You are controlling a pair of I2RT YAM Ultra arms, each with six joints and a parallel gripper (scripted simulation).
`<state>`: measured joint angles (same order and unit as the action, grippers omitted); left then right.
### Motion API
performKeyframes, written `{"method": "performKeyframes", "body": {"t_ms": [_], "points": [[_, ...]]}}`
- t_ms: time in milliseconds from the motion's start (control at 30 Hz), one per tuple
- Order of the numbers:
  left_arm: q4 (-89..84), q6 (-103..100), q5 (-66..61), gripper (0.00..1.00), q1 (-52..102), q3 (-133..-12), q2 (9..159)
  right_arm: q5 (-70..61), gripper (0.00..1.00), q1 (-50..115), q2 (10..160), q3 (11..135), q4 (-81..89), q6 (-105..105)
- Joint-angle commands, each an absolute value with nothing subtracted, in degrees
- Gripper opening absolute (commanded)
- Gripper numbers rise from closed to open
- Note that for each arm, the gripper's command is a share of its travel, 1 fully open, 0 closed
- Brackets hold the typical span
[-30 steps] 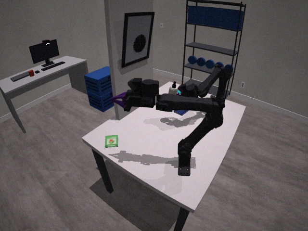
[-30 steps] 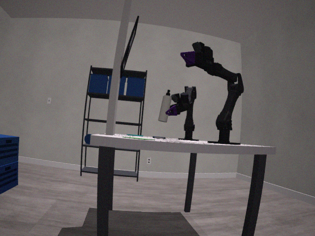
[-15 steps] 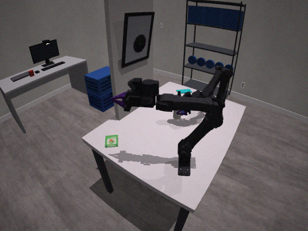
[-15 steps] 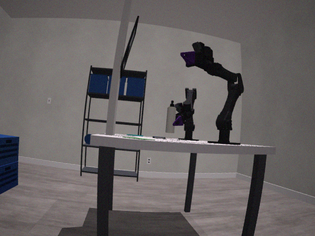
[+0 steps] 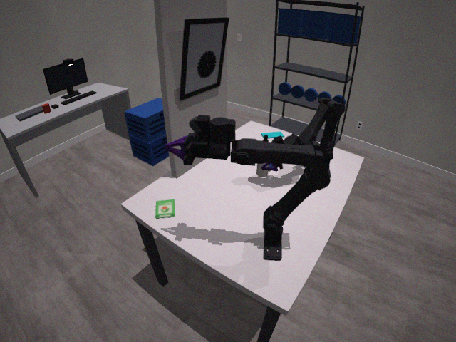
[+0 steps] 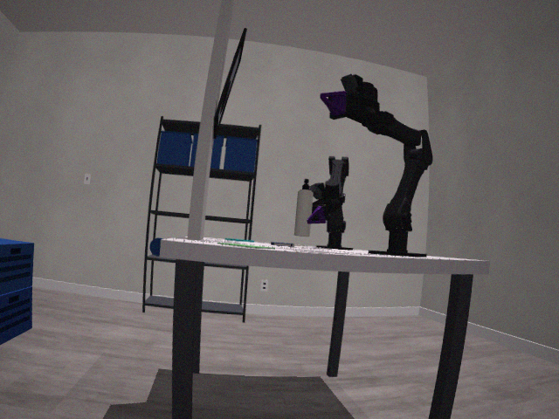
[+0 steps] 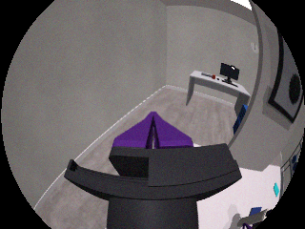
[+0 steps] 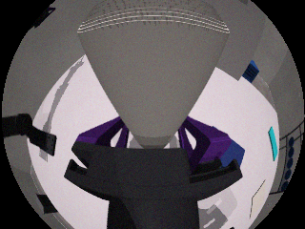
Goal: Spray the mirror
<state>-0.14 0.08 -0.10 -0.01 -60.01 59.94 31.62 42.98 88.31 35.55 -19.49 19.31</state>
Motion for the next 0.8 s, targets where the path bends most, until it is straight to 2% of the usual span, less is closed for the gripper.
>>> {"method": "performKeyframes", "body": {"t_ms": [0,333,767], "points": [[1.22,-0.31,0.32,0.0,-0.34,-61.5,59.88,32.81,0.0,42.72,86.97,36.0,-21.22,19.72],[1.22,-0.31,0.32,0.0,-0.34,-61.5,59.88,32.57,0.0,42.52,87.82,35.35,-18.55,19.91],[1.22,-0.31,0.32,0.0,-0.34,-61.5,59.88,32.48,0.0,42.41,90.85,33.83,-23.24,19.9]]}}
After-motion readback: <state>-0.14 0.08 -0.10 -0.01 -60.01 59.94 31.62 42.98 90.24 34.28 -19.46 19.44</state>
